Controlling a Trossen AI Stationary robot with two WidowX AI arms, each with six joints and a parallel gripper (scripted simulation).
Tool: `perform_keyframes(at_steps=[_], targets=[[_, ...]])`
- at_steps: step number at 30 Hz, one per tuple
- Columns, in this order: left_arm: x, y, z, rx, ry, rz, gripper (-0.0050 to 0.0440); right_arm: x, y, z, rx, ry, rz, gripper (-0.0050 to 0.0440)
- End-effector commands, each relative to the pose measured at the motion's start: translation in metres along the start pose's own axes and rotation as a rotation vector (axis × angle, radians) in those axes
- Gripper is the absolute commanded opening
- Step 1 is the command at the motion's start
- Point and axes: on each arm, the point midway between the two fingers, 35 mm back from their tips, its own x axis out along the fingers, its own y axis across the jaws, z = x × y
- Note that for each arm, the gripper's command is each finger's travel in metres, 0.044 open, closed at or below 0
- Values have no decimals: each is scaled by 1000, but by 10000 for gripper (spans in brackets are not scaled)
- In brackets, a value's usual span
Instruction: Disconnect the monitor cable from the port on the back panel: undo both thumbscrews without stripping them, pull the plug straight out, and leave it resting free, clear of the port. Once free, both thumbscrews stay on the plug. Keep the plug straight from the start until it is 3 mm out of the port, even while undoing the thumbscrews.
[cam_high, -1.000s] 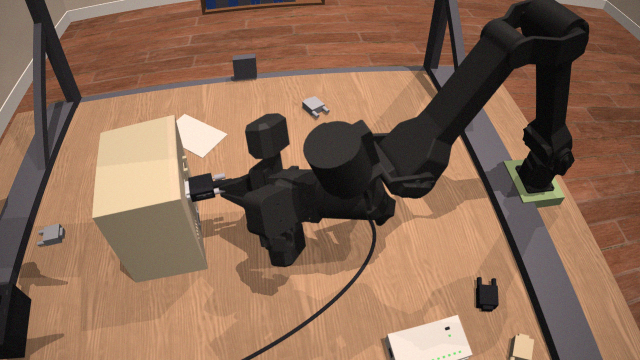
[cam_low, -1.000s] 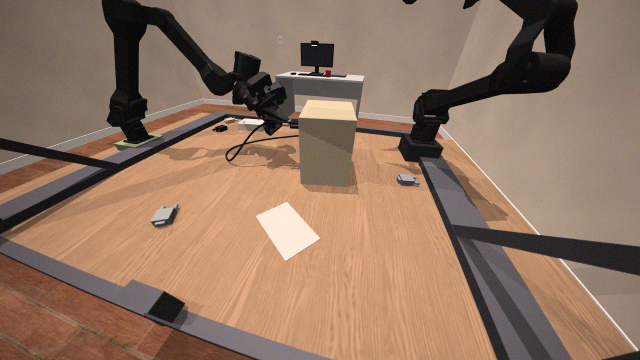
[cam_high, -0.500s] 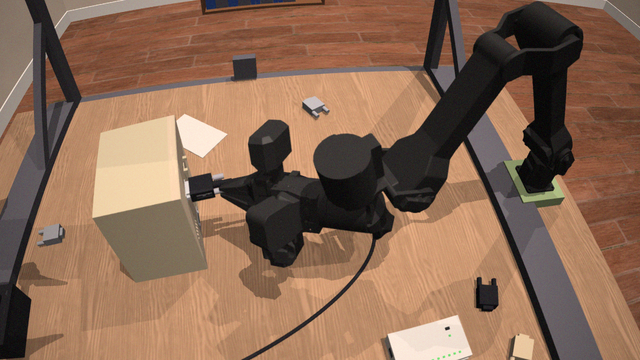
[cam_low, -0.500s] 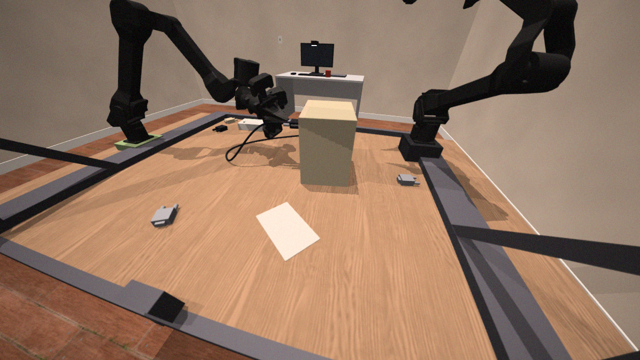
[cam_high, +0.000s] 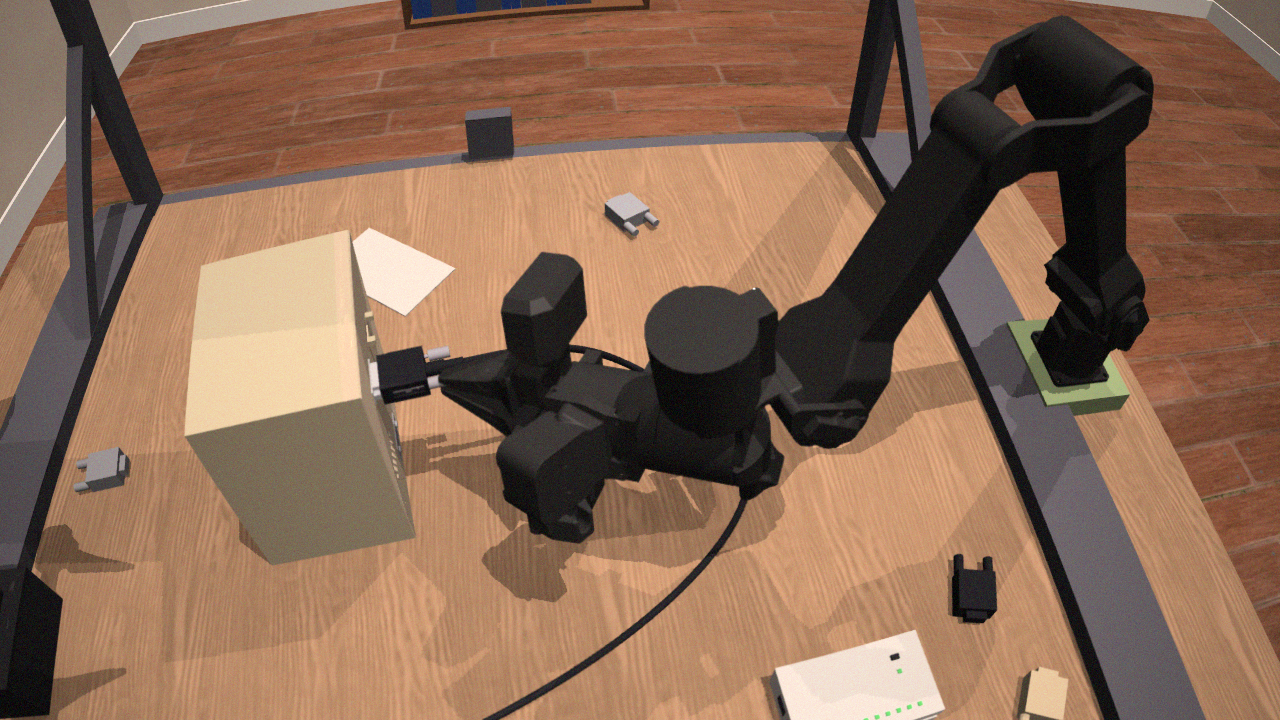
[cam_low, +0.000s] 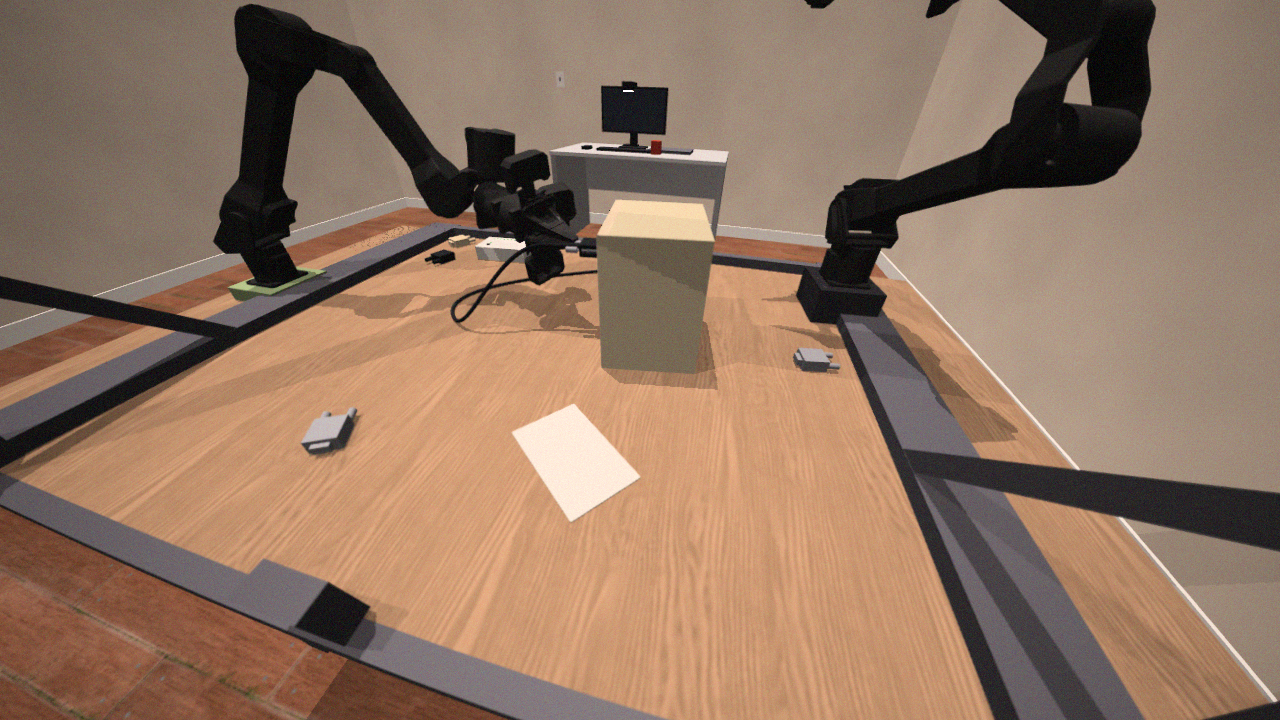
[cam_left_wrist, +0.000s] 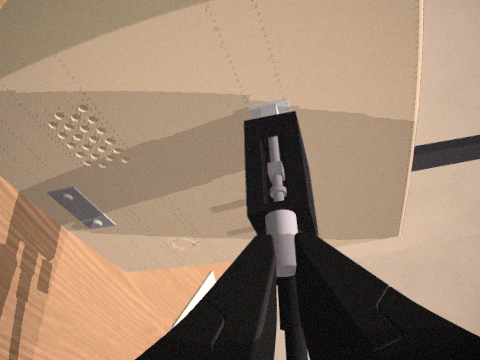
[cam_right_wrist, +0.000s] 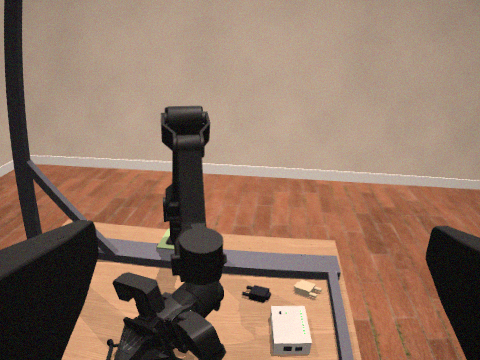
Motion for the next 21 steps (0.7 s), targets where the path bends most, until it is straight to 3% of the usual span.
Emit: perform_keyframes(at_steps=[1,21], targets=[[0,-9,3,-27,-4,-52,0,0,1,3,-5,-1,2,440],[0,-6,3,-146,-4,-136,0,0,1,3,-5,-1,2,440]])
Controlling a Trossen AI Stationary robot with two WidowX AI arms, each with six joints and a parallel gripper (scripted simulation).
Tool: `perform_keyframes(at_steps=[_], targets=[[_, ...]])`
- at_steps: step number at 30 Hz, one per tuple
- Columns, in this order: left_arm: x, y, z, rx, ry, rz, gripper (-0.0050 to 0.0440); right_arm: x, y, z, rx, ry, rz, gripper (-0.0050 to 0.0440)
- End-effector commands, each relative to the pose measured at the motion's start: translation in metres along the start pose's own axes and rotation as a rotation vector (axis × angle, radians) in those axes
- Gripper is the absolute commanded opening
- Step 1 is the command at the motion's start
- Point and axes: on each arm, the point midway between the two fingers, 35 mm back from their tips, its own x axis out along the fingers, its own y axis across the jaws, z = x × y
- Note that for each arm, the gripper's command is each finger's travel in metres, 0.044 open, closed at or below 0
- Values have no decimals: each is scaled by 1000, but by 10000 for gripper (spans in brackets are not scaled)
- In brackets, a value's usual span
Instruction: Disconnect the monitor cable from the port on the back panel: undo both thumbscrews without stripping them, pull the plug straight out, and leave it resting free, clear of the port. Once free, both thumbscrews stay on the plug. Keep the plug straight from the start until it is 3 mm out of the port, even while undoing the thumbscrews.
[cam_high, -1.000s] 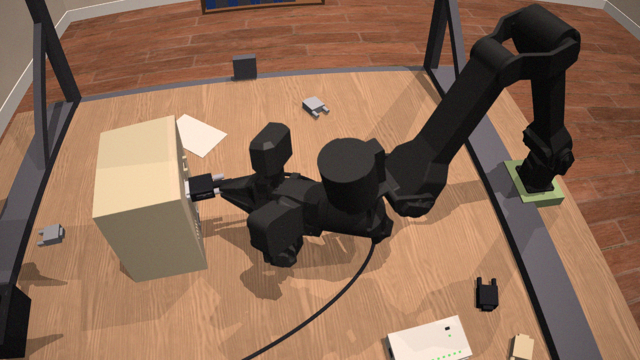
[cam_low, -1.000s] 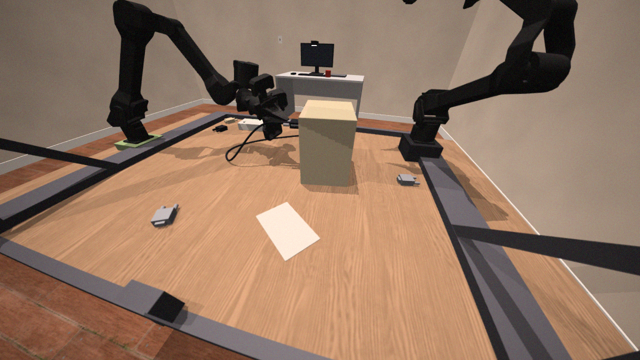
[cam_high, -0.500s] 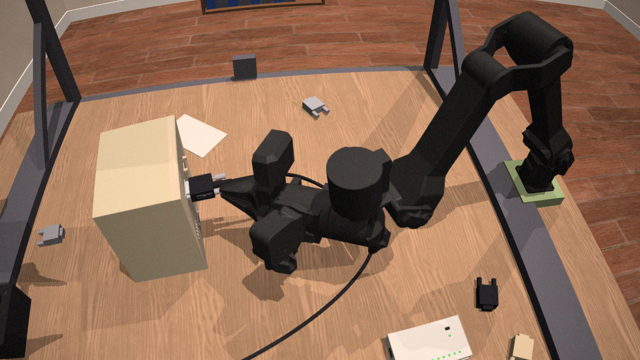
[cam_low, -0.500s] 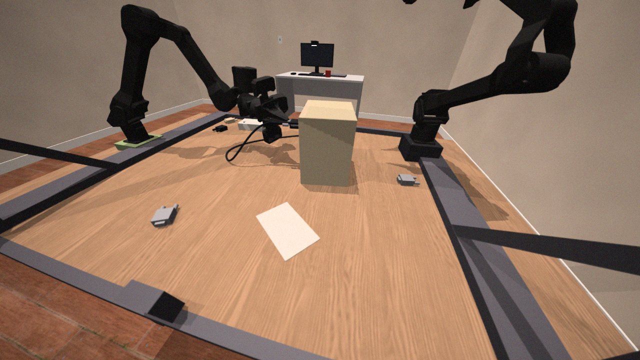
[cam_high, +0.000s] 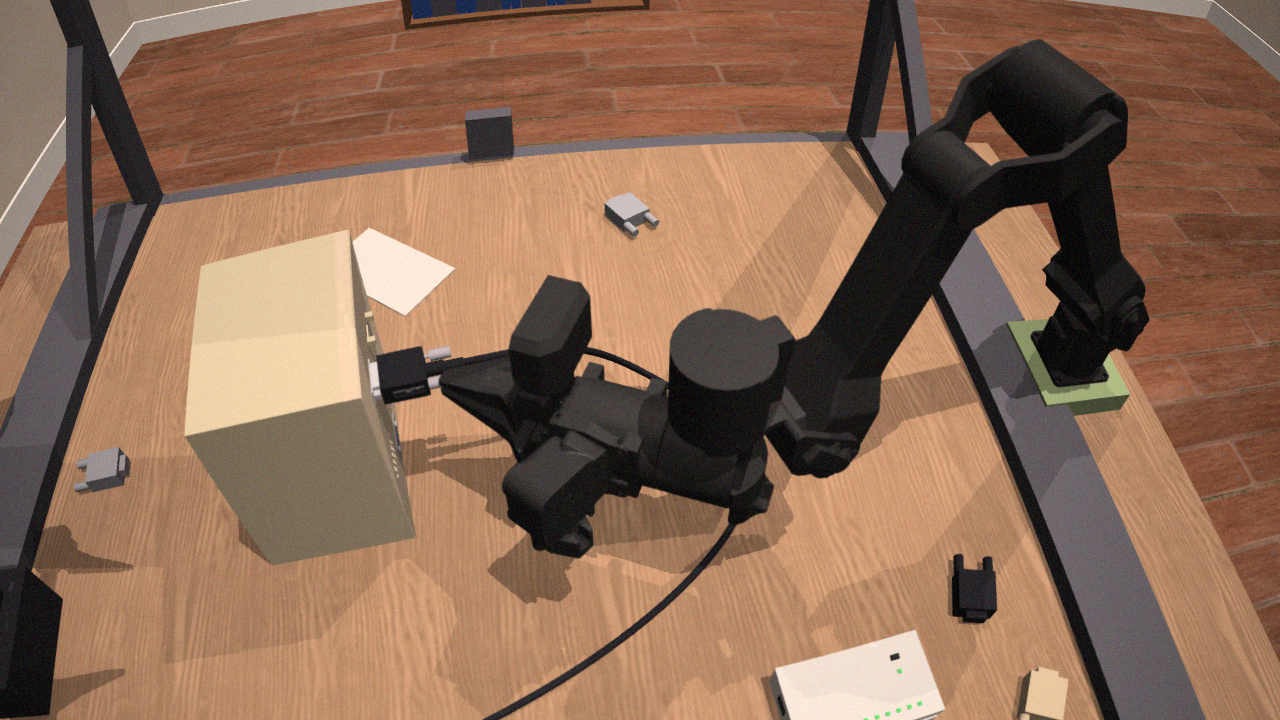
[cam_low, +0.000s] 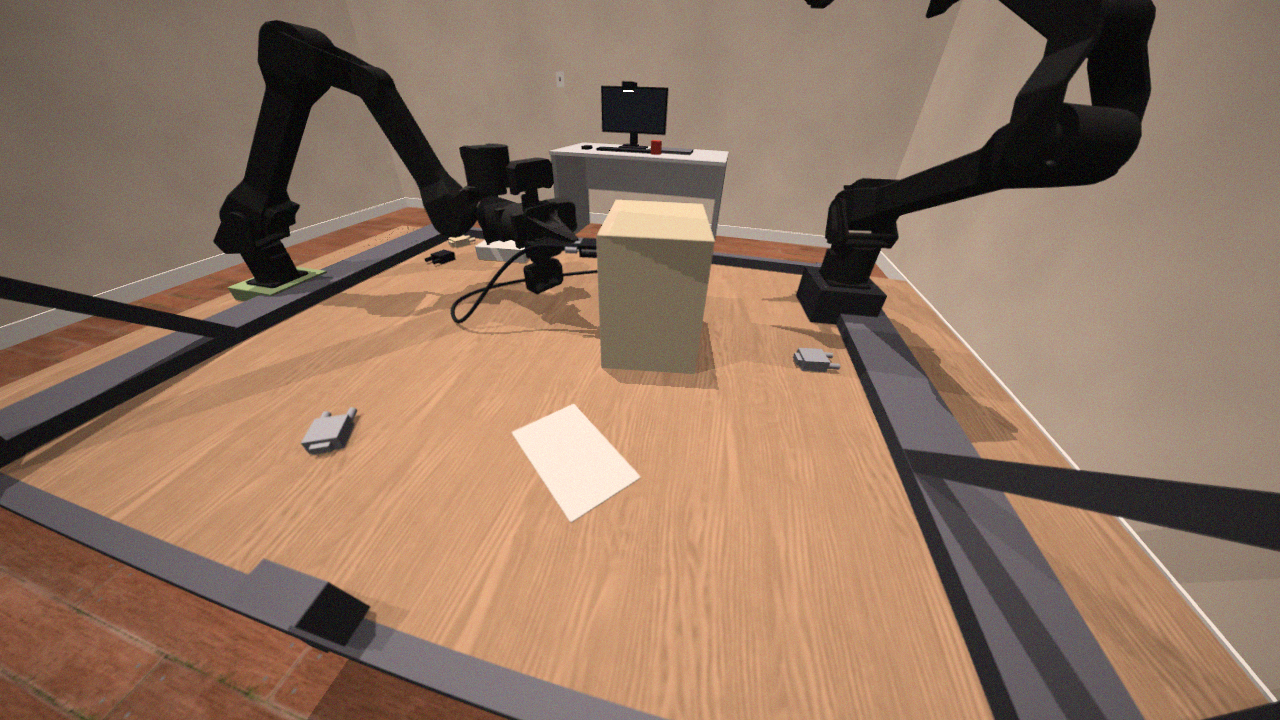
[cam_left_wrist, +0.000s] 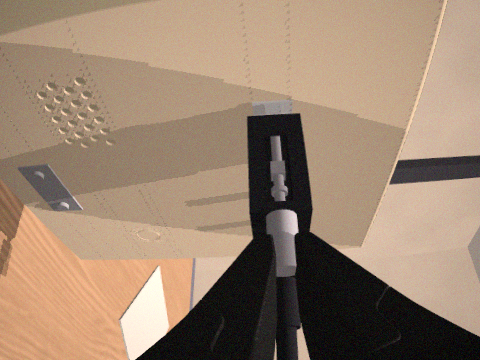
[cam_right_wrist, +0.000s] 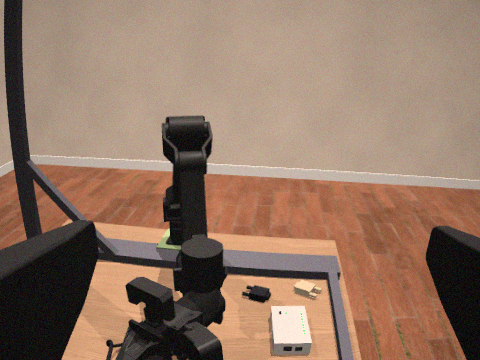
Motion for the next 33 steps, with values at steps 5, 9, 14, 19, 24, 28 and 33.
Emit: perform_keyframes(at_steps=[5,9,14,19,24,28,33], targets=[[1,-11,2,7,-4,-29,120,0,1,3,-5,-1,2,440],[1,-11,2,7,-4,-29,192,0,1,3,-5,-1,2,440],[1,-11,2,7,-4,-29,288,0,1,3,-5,-1,2,440],[1,-11,2,7,-4,-29,408,0,1,3,-5,-1,2,440],[1,-11,2,7,-4,-29,440,0,1,3,-5,-1,2,440],[1,-11,2,7,-4,-29,440,0,1,3,-5,-1,2,440],[4,-13,4,75,-20,14,440,0,1,3,-5,-1,2,440]])
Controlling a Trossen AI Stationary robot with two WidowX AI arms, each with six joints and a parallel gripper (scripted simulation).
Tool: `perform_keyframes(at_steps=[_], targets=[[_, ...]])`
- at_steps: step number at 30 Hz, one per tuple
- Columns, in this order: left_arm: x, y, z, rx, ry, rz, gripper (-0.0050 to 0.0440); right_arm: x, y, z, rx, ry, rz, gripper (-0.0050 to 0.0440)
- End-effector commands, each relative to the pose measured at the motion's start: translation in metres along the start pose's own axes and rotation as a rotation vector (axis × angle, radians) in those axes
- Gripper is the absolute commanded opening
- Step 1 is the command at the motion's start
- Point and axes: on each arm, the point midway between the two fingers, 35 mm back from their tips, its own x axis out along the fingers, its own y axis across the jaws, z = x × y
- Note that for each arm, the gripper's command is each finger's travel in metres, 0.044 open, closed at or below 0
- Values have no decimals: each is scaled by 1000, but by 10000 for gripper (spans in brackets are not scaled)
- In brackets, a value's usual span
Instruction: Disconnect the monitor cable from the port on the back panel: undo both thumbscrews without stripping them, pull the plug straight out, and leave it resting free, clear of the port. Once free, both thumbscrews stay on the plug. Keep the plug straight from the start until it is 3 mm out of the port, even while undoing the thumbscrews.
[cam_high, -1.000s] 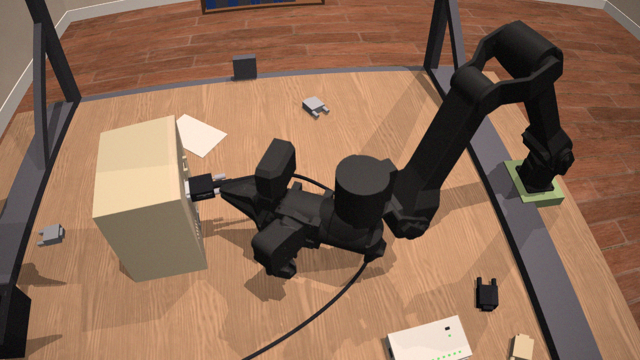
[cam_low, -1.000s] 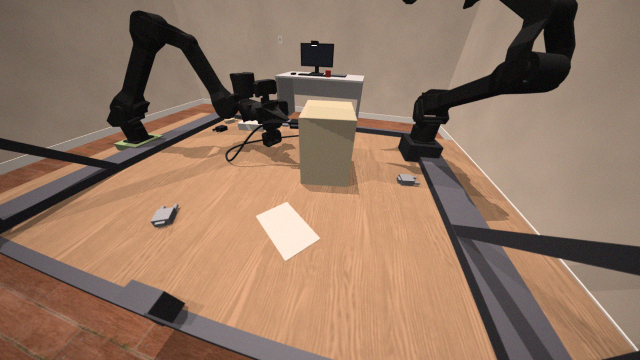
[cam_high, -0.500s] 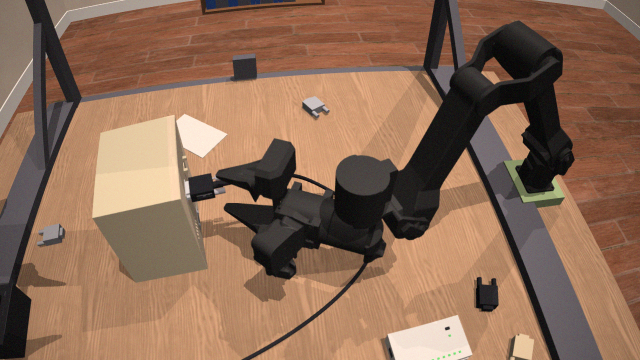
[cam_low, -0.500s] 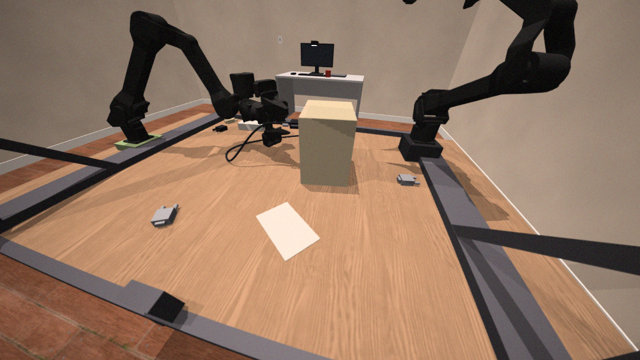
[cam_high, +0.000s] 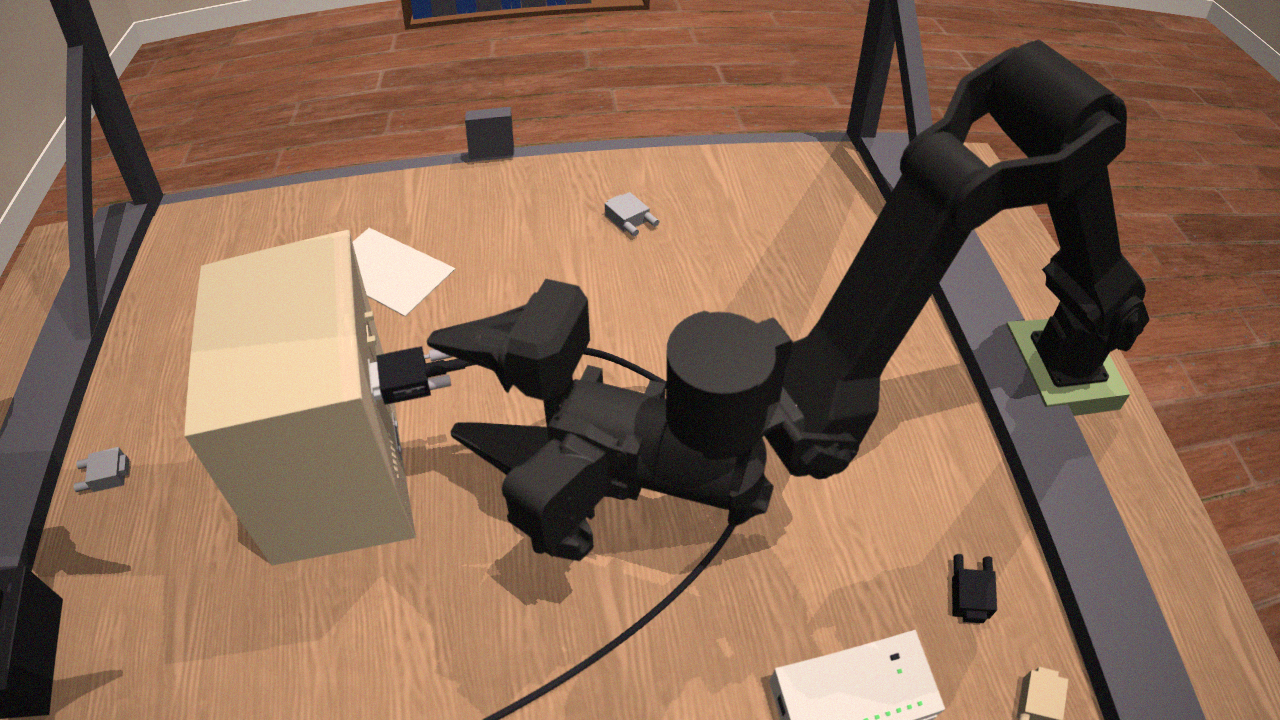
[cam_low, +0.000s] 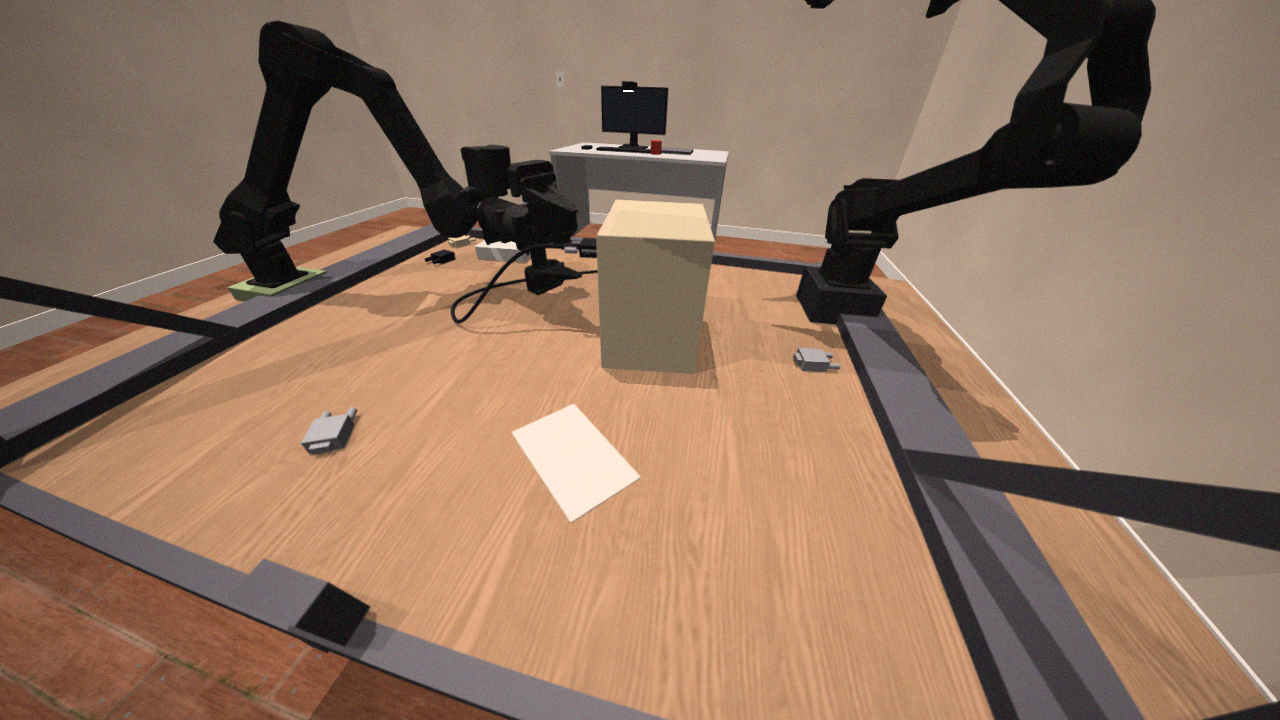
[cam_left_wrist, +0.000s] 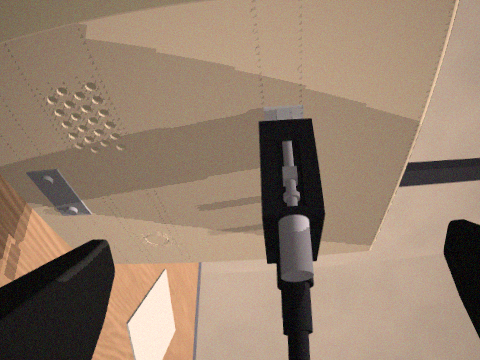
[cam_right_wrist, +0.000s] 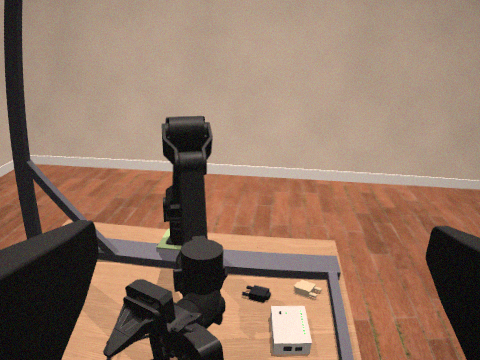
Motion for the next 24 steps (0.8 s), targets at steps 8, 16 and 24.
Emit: perform_keyframes(at_steps=[8,16,24], targets=[[7,-28,4,362,-36,179,440,0,1,3,-5,-1,2,440],[2,-26,-2,485,-7,299,440,0,1,3,-5,-1,2,440],[2,-27,-2,488,-6,301,368,0,1,3,-5,-1,2,440]])
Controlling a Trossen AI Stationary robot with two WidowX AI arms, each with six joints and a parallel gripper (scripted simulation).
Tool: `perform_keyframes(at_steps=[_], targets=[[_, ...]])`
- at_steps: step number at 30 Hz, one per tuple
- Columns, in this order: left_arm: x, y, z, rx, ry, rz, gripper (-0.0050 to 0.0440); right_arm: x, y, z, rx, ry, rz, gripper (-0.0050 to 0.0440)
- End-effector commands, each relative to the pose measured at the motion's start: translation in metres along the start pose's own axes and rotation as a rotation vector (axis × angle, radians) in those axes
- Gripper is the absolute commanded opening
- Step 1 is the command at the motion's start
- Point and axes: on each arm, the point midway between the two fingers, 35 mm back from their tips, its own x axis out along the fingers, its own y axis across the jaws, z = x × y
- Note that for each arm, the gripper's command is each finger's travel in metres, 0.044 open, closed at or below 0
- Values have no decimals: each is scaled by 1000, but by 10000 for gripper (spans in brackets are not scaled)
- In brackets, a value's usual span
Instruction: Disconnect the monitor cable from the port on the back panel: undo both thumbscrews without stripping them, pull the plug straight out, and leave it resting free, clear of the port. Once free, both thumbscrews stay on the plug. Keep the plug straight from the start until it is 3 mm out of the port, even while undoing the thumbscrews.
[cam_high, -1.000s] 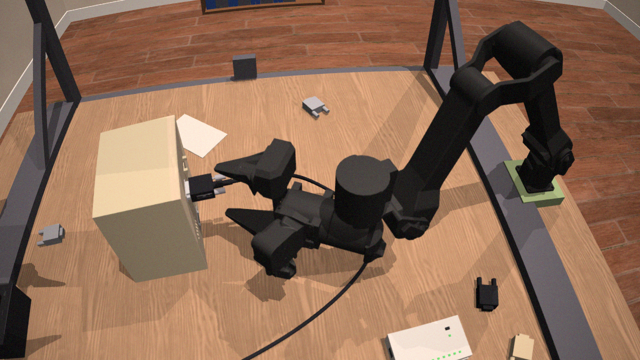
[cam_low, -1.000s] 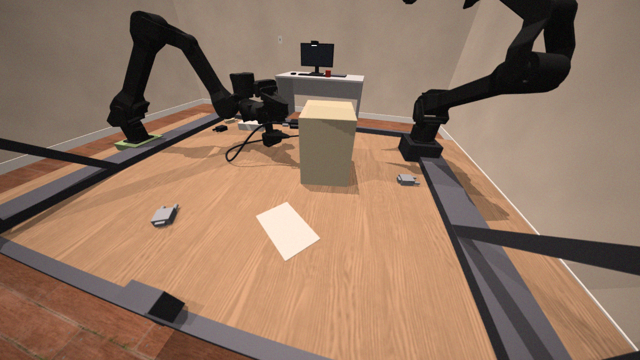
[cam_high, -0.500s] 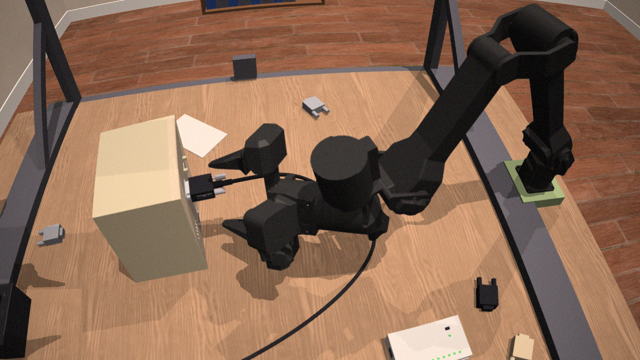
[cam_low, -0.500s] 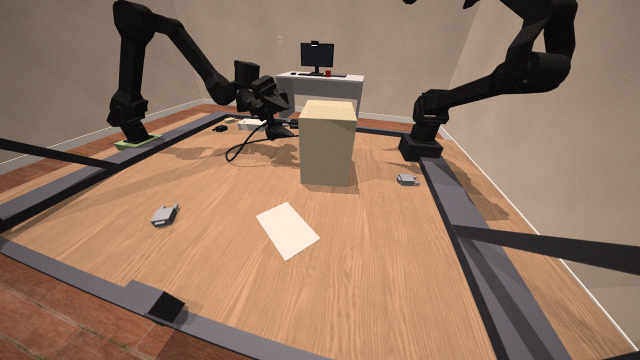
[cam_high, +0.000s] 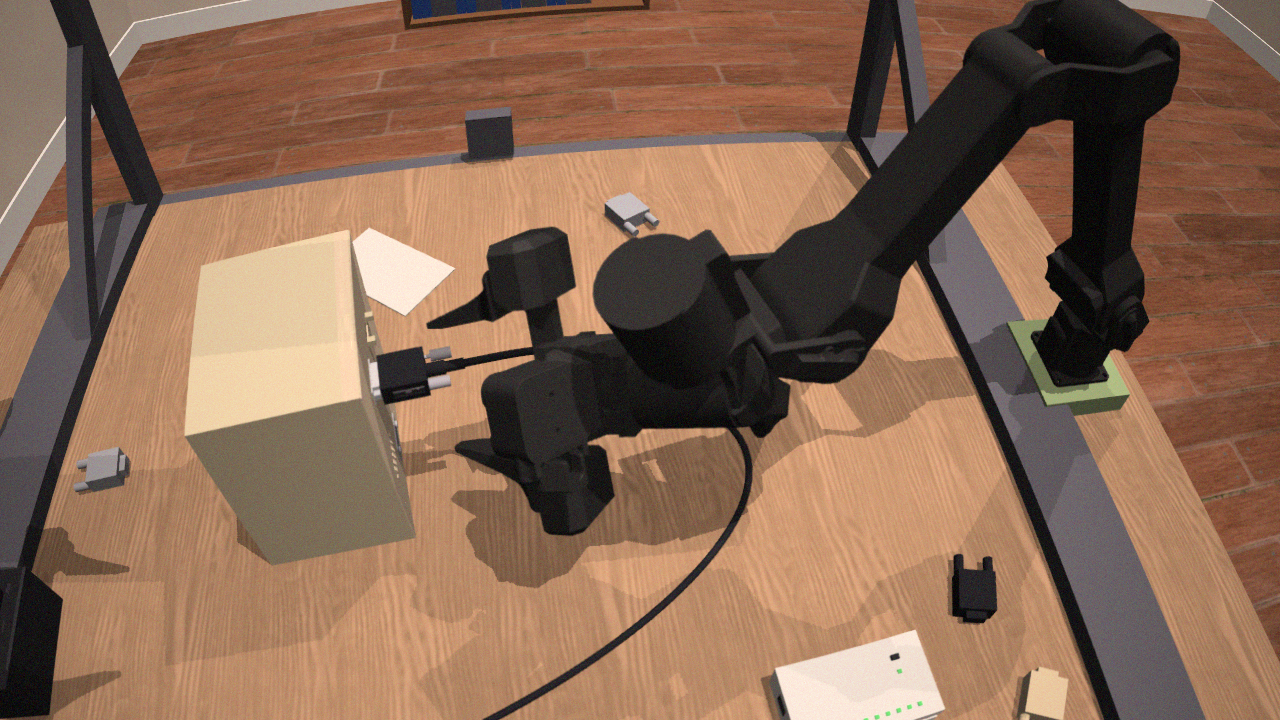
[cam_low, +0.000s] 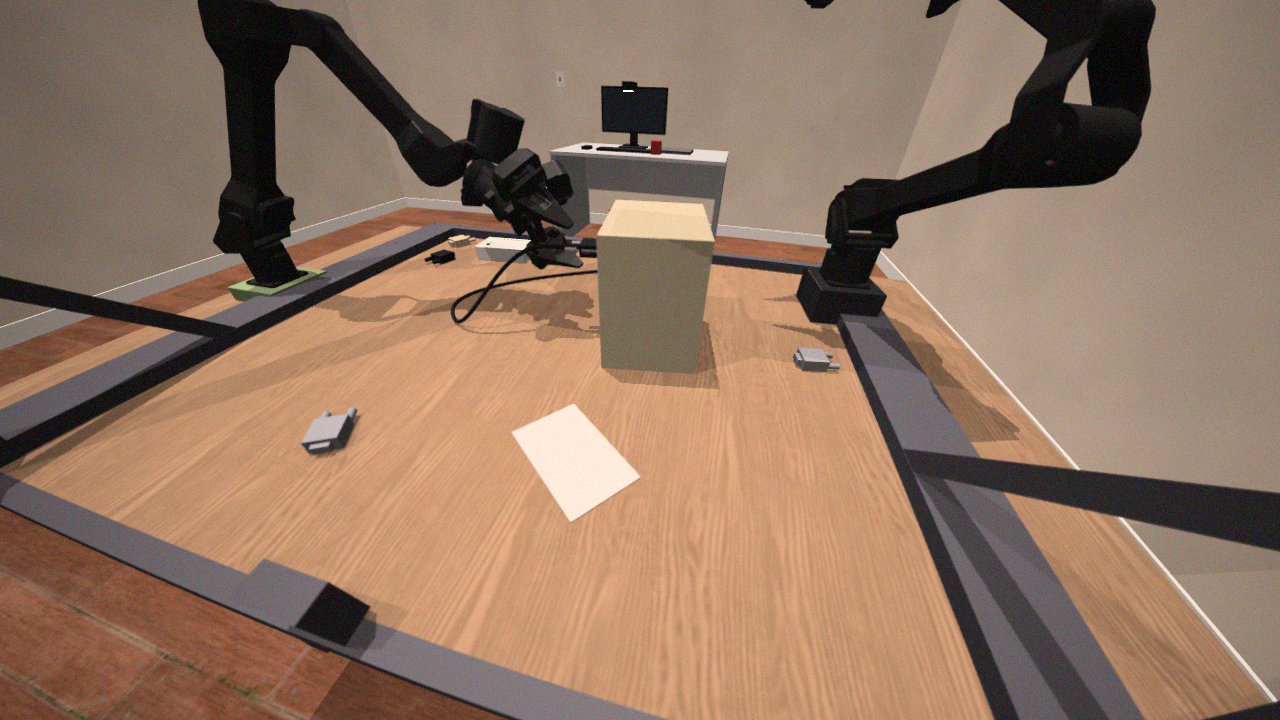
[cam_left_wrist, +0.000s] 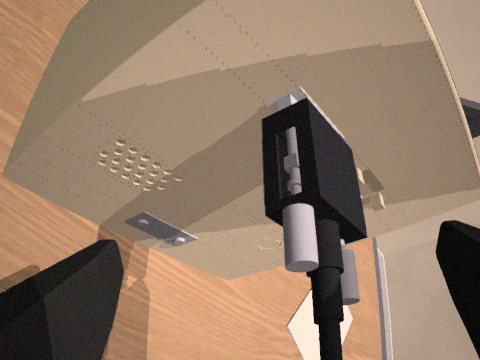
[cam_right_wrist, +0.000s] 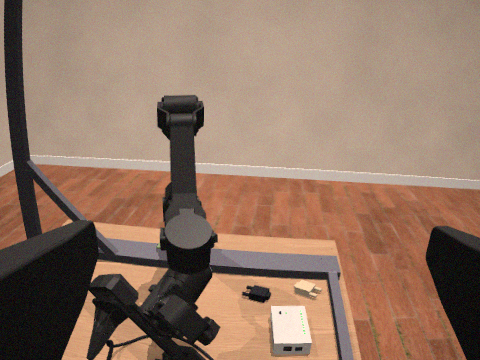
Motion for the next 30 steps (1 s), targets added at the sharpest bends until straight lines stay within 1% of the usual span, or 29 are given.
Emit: perform_keyframes(at_steps=[1,2,4,17,18,25,30], targets=[[-4,-14,9,29,-21,-18,344,0,1,3,-5,-1,2,440],[-4,-14,9,29,-21,-18,320,0,1,3,-5,-1,2,440],[-4,-14,9,29,-21,-18,320,0,1,3,-5,-1,2,440],[-4,-14,9,29,-21,-18,8,0,1,3,-5,-1,2,440],[-4,-14,9,29,-21,-18,0,0,1,3,-5,-1,2,440],[-4,-14,9,29,-21,-18,0,0,1,3,-5,-1,2,440],[-4,-13,9,-13,-20,-48,0,0,1,3,-5,-1,2,440]])
